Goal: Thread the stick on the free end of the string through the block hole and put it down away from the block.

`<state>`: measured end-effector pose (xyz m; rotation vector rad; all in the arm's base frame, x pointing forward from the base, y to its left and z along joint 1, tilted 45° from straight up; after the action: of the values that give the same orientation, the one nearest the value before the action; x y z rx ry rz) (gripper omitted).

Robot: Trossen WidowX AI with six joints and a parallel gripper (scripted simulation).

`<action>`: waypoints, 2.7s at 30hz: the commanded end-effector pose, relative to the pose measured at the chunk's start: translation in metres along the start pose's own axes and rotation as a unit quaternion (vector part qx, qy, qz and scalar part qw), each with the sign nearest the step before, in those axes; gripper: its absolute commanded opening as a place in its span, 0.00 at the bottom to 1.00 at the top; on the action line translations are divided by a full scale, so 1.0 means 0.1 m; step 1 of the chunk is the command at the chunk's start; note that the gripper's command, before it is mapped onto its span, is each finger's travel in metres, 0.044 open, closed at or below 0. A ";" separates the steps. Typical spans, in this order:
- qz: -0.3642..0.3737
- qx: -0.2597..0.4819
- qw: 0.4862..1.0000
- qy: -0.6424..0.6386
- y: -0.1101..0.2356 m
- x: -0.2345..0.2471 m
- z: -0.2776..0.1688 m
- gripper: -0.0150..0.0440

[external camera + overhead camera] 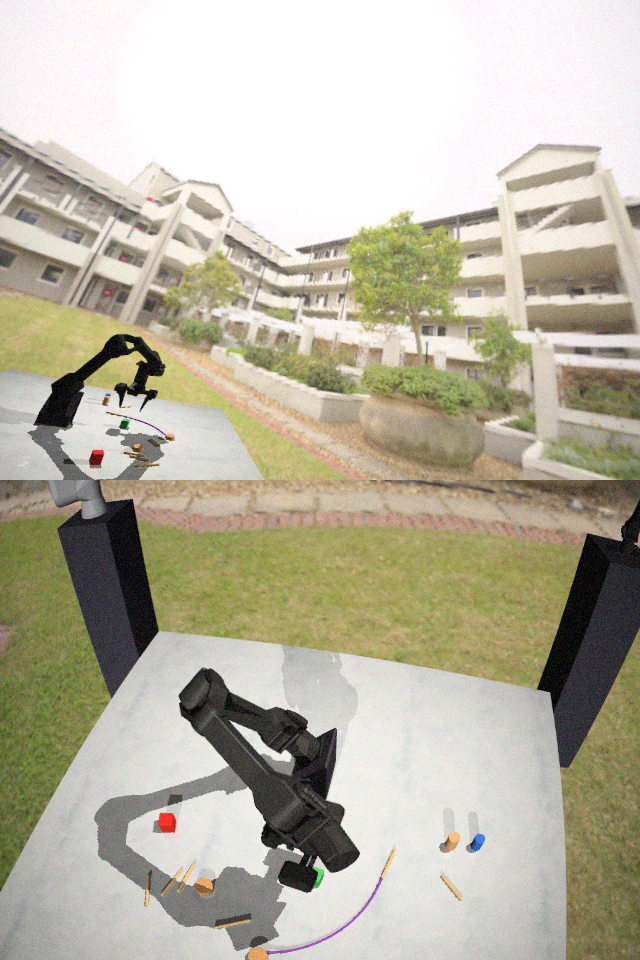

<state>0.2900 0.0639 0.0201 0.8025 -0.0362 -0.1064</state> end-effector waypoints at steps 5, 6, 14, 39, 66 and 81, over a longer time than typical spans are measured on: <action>-0.002 0.001 1.000 -0.008 0.00 -0.01 0.00 0.73; -0.002 0.001 1.000 -0.008 0.00 -0.01 0.00 0.69; -0.002 0.001 1.000 -0.008 0.00 -0.01 0.00 0.67; -0.002 0.001 1.000 -0.008 -0.39 0.00 0.00 0.67; -0.002 0.001 1.000 -0.012 -0.59 0.00 0.00 0.35; -0.002 0.002 1.000 -0.012 -0.54 0.00 0.00 0.25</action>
<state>0.2848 0.0252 -0.0199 0.8019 -0.0517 -0.1172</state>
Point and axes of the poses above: the point midway between the two fingers, 35 mm back from their tips, its own y axis back along the fingers, its own x axis across the jaws, z = x × y, the point moved 5 cm from there along y, back along the fingers, and after that the axes turned 11 degrees about y, right-handed, at the moved point
